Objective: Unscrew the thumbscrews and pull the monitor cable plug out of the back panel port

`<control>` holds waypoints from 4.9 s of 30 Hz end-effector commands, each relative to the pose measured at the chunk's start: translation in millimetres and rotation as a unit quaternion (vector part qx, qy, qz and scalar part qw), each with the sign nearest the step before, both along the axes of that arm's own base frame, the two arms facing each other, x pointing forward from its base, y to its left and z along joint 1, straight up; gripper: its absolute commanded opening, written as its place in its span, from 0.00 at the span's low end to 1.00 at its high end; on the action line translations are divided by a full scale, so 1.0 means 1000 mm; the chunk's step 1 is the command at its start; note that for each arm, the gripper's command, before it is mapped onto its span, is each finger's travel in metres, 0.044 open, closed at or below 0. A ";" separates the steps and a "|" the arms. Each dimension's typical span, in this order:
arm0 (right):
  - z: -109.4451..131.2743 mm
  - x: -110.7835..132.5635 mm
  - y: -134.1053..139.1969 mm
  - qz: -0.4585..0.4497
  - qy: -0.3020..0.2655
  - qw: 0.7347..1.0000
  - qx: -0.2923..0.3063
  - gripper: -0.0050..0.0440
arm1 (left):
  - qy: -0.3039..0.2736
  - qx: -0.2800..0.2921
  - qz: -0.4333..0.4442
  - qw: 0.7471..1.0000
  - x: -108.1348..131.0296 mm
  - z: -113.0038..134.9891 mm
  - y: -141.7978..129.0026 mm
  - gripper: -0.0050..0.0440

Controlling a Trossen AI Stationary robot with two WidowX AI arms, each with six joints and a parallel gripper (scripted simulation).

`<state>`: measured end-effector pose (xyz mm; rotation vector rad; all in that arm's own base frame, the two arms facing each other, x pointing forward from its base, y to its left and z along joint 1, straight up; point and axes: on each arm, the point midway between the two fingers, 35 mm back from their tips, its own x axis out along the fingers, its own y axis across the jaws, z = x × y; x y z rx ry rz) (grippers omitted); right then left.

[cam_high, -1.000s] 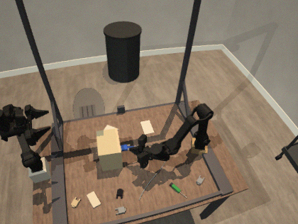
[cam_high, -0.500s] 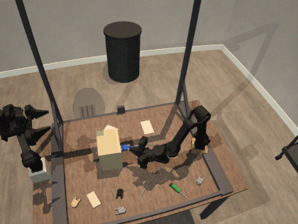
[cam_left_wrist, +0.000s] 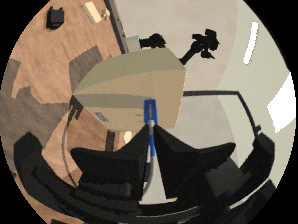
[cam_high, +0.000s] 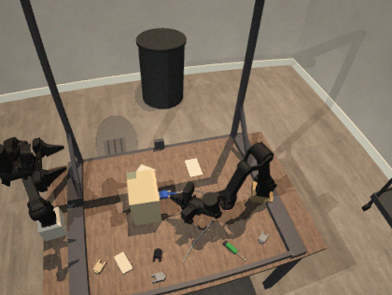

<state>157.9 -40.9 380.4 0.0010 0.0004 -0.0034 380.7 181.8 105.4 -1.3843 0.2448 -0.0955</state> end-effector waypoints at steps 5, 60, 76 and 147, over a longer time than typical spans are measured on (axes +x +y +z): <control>0.003 0.000 0.001 0.002 -0.001 1.000 -0.004 1.00 | -0.018 -0.015 -0.001 1.000 0.002 0.007 0.001 0.10; 0.003 0.000 0.001 0.002 -0.001 1.000 -0.004 1.00 | -0.030 -0.036 0.008 0.999 0.006 0.006 0.004 1.00; 0.003 0.000 0.001 0.002 -0.001 1.000 -0.004 1.00 | 0.047 0.153 0.011 0.987 0.007 0.015 0.001 1.00; 0.003 0.000 0.001 0.002 -0.001 1.000 -0.004 1.00 | 0.009 0.051 0.000 0.999 0.002 0.010 0.001 0.10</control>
